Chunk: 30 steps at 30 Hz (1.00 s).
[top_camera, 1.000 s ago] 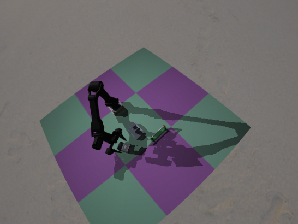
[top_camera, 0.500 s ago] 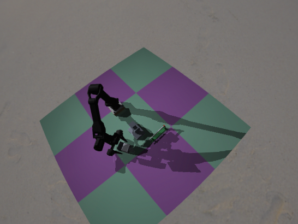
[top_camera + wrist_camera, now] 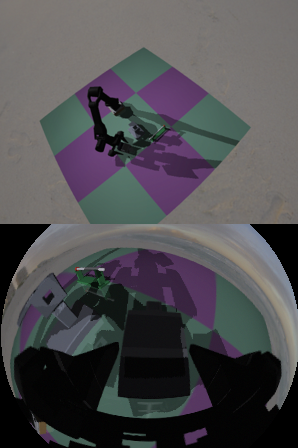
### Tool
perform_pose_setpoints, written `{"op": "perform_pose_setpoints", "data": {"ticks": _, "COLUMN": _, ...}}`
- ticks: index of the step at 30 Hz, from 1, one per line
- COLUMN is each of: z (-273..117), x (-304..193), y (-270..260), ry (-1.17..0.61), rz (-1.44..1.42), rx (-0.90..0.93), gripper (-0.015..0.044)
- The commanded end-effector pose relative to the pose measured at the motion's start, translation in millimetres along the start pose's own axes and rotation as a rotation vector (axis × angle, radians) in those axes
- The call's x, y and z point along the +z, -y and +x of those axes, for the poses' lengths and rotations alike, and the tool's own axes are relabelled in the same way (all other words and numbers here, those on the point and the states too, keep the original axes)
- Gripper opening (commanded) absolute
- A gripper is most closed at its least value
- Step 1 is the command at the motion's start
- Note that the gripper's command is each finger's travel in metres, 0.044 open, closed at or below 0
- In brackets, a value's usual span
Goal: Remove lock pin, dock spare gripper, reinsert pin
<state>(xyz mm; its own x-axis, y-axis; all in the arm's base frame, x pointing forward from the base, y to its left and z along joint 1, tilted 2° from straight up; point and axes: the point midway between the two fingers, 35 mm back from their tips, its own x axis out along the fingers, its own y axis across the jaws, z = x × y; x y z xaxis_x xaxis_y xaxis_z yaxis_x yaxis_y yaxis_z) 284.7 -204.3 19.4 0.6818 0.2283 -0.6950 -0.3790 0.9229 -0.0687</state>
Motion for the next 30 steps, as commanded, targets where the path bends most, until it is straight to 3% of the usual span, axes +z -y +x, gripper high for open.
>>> {"op": "perform_pose_setpoints", "data": {"ticks": 1, "z": 3.9, "x": -5.3, "y": -3.4, "ry": -0.001, "rz": 0.008, "rx": 0.007, "gripper": 0.0440}}
{"op": "perform_pose_setpoints", "data": {"ticks": 4, "z": 4.1, "x": -5.5, "y": -3.4, "ry": -0.001, "rz": 0.008, "rx": 0.007, "gripper": 0.0440}}
{"op": "perform_pose_setpoints", "data": {"ticks": 10, "z": 4.1, "x": -5.5, "y": -3.4, "ry": -0.001, "rz": 0.008, "rx": 0.007, "gripper": 0.0282}}
{"op": "perform_pose_setpoints", "data": {"ticks": 18, "z": 4.2, "x": -5.3, "y": -2.5, "ry": -0.001, "rz": 0.008, "rx": 0.007, "gripper": 0.0229}}
{"op": "perform_pose_setpoints", "data": {"ticks": 27, "z": -14.5, "x": 15.4, "y": 2.8, "ry": -0.001, "rz": 0.007, "rx": 0.006, "gripper": 0.0000}}
{"op": "perform_pose_setpoints", "data": {"ticks": 30, "z": -25.8, "x": 27.3, "y": 4.3, "ry": -0.001, "rz": 0.007, "rx": 0.006, "gripper": 0.0000}}
